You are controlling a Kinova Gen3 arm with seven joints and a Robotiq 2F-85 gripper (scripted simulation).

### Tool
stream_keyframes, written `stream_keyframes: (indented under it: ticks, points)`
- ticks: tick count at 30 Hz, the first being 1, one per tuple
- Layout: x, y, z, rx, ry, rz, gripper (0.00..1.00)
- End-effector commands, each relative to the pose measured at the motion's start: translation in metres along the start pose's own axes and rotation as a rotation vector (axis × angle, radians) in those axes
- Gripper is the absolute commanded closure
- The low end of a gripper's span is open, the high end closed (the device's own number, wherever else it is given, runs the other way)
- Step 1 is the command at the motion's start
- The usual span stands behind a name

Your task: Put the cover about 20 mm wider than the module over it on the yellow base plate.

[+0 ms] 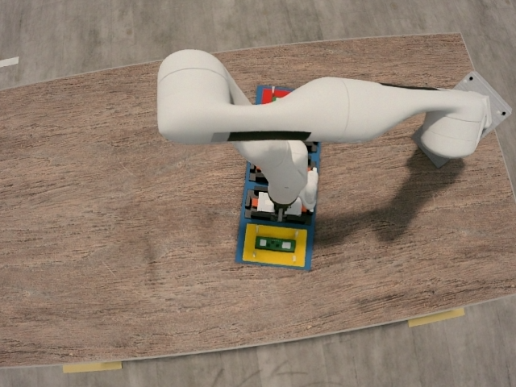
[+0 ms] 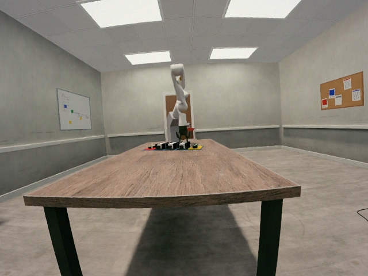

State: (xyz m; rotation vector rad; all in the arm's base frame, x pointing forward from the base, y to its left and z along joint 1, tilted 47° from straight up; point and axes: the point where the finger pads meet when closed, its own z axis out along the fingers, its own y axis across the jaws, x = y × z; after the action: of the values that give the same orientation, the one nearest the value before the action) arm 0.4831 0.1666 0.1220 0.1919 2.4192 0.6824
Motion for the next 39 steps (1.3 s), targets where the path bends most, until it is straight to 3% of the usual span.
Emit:
stream_keyframes:
  ticks: [1,8,39]
  points:
    - [0.0,0.0,-0.008,0.0,-0.001,0.0,1.0]
    - [0.0,0.0,-0.029,0.0,-0.001,0.0,1.0]
    - [0.0,0.0,-0.029,0.0,-0.001,0.0,1.0]
